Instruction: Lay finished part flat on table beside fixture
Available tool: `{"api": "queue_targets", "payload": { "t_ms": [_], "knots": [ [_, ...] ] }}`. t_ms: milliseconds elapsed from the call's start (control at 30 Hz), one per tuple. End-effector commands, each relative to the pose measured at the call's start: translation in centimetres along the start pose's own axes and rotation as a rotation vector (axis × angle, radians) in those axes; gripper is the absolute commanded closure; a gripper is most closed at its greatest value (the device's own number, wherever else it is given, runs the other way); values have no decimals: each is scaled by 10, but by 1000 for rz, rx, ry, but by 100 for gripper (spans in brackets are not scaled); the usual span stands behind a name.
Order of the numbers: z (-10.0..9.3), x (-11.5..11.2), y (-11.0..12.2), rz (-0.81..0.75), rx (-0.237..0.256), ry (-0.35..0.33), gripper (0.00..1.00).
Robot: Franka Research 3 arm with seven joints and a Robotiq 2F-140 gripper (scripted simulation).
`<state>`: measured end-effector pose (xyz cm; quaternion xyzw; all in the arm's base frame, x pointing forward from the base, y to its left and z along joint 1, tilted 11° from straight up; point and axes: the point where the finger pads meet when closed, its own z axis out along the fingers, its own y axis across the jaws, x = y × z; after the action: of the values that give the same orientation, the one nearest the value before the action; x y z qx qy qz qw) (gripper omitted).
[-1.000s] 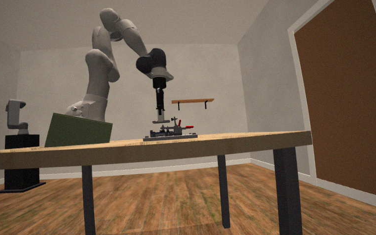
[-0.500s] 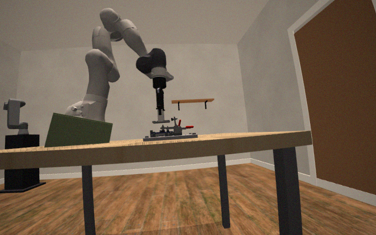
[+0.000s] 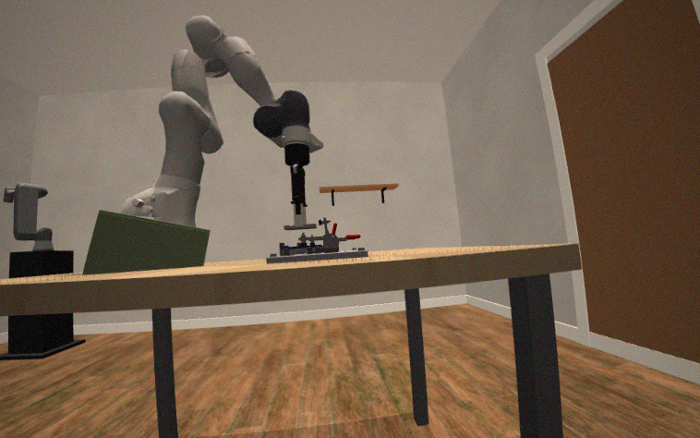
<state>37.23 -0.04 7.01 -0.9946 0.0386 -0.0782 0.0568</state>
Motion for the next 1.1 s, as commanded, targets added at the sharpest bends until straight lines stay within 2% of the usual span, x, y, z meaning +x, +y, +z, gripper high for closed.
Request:
{"api": "queue_targets", "payload": {
  "t_ms": [0, 533, 1067],
  "knots": [
    [-1, -1, -4, 12, 2, -1, 100],
    [-1, -1, -41, 12, 2, -1, 100],
    [-1, -1, -106, 12, 2, -1, 100]
  ]
}}
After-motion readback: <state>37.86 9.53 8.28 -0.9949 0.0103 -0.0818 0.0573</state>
